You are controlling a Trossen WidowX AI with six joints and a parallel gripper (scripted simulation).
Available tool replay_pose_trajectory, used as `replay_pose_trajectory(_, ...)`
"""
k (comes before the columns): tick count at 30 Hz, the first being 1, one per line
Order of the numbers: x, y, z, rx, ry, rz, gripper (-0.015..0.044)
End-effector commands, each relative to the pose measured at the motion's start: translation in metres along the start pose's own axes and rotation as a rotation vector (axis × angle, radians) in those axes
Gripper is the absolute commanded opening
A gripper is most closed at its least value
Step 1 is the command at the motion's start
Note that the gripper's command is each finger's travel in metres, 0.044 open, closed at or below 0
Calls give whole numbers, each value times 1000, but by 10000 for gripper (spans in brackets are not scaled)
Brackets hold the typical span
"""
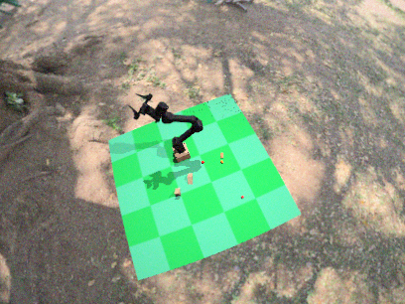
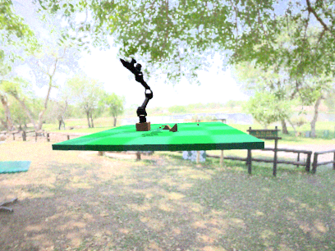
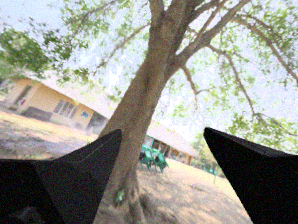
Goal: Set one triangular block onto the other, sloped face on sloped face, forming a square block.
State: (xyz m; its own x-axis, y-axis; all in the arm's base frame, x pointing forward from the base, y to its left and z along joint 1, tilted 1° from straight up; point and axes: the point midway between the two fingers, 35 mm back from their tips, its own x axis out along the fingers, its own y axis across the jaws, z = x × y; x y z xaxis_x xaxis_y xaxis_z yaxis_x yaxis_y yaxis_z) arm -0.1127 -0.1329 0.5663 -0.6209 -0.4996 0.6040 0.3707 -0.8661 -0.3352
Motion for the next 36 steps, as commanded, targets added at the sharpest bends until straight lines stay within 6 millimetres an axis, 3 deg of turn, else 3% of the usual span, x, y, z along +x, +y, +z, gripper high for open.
replay_pose_trajectory(1,0,1,0,1,1,5,426)
replay_pose_trajectory(4,5,22,-5,11,14,73,440)
replay_pose_trajectory(8,10,81,-14,39,51,272,440)
replay_pose_trajectory(11,8,115,-17,49,66,383,440)
replay_pose_trajectory(20,-29,237,-12,67,120,809,440)
replay_pose_trajectory(26,-87,305,-4,28,117,1115,440)
replay_pose_trajectory(31,-134,348,-4,14,190,1317,440)
replay_pose_trajectory(36,-207,388,-5,-37,298,1562,440)
